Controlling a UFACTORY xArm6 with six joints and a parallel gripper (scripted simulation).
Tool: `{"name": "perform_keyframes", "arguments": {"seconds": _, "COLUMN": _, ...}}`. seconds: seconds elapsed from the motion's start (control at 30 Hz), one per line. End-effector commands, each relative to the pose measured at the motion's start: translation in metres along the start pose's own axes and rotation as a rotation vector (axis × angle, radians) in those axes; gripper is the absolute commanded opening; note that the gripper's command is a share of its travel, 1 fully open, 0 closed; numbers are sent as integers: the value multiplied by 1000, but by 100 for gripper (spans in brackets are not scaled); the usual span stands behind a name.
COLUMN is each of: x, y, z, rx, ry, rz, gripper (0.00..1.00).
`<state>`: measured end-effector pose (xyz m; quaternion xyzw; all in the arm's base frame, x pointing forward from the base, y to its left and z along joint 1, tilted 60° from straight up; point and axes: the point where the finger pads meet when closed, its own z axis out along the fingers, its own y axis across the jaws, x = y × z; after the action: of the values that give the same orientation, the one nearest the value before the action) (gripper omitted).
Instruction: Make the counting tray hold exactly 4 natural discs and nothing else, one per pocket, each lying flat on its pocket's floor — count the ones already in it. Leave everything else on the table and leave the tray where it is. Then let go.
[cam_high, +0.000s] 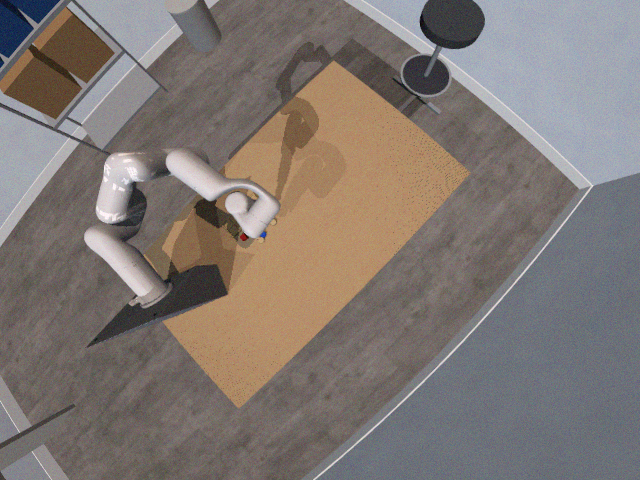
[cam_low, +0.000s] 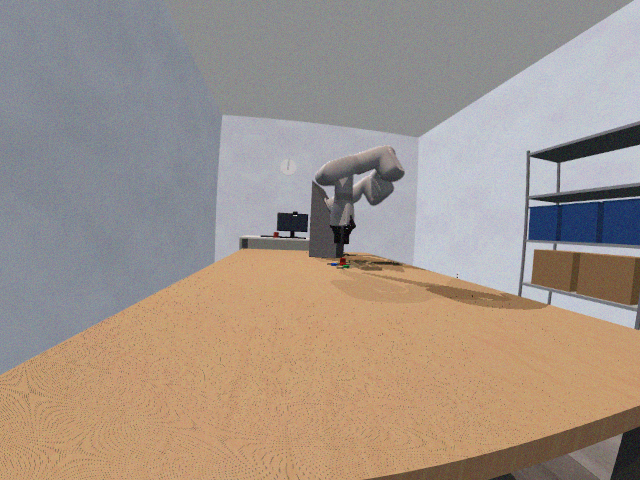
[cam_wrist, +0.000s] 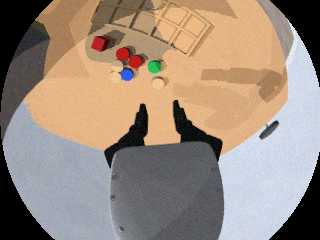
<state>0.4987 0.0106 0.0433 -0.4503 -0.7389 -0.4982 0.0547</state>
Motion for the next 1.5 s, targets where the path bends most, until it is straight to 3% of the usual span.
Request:
{"name": "perform_keyframes", "arguments": {"seconds": 0.0, "x": -2, "y": 0, "z": 0, "rx": 3, "ry": -4, "rz": -4, "gripper": 47}}
{"name": "perform_keyframes", "arguments": {"seconds": 0.07, "x": -2, "y": 0, "z": 19, "rx": 4, "ry": -5, "rz": -3, "gripper": 47}}
{"name": "perform_keyframes", "arguments": {"seconds": 0.2, "x": -3, "y": 0, "z": 91, "rx": 4, "ry": -5, "rz": -4, "gripper": 47}}
{"name": "perform_keyframes", "arguments": {"seconds": 0.63, "x": -2, "y": 0, "z": 98, "rx": 3, "ry": -4, "rz": -4, "gripper": 47}}
{"name": "perform_keyframes", "arguments": {"seconds": 0.67, "x": -2, "y": 0, "z": 98, "rx": 3, "ry": -4, "rz": -4, "gripper": 0}}
{"name": "perform_keyframes", "arguments": {"seconds": 1.47, "x": -2, "y": 0, "z": 98, "rx": 3, "ry": -4, "rz": -4, "gripper": 0}}
